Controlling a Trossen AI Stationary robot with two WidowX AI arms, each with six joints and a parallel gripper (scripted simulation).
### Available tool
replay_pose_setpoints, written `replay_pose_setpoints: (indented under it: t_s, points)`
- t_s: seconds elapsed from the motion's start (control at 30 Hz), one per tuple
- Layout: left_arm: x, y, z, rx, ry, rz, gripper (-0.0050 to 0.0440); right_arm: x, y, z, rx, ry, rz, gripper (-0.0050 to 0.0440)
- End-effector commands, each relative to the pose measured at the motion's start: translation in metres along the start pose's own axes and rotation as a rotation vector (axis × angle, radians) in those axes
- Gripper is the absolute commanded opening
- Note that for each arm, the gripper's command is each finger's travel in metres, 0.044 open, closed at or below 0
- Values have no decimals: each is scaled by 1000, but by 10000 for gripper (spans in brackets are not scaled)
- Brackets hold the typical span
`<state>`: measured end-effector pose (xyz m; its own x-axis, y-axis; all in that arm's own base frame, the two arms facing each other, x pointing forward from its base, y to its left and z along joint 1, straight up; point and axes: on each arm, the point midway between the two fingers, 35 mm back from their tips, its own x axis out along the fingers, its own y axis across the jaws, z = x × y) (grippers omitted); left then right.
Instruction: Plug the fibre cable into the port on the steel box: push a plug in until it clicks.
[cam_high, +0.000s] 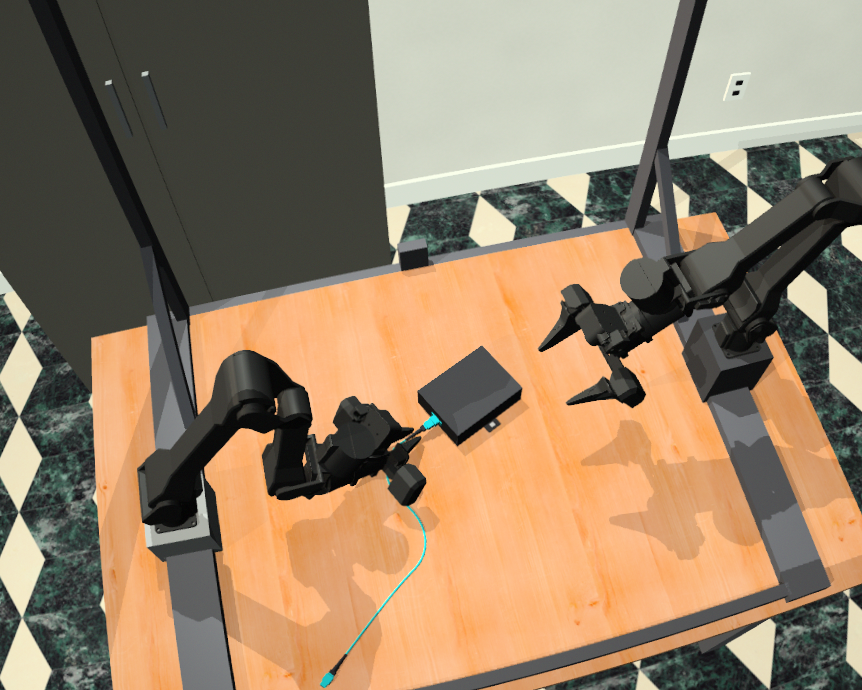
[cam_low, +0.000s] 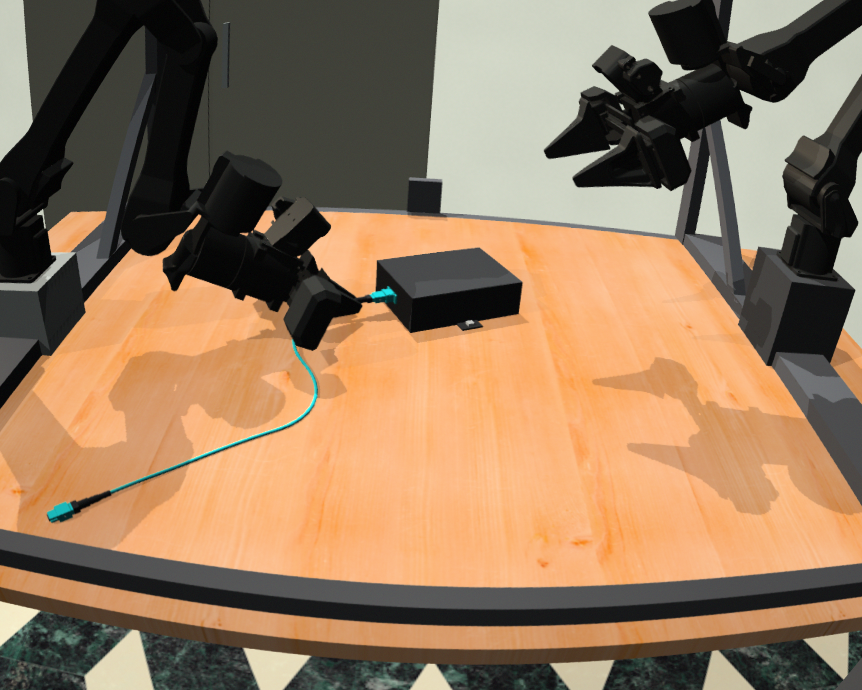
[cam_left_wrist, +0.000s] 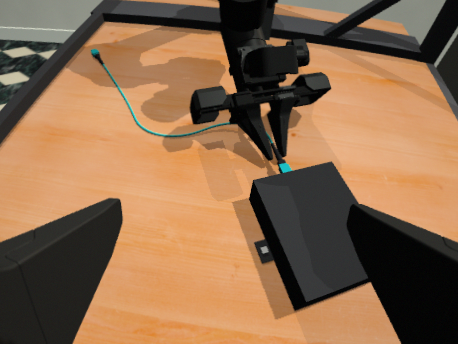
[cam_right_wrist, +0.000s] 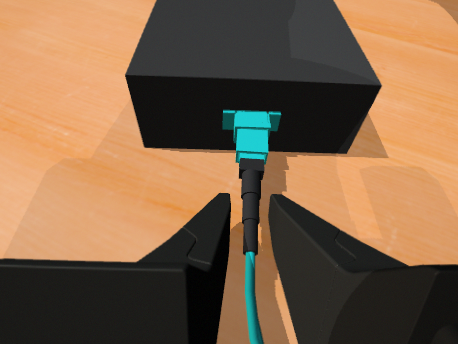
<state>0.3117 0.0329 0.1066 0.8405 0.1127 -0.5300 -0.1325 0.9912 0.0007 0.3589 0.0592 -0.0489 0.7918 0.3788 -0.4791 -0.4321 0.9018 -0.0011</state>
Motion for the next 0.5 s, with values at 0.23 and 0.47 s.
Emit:
replay_pose_setpoints:
  t_s: [0.23,0.47]
  points:
    - [-2,-1,7,-1,-18,-1,440,-1,0,1,3,-4,-6,16]
    - [-2,-1,7,-1,-18,-1,440,0,-1,5,-4,-13,-5,-1]
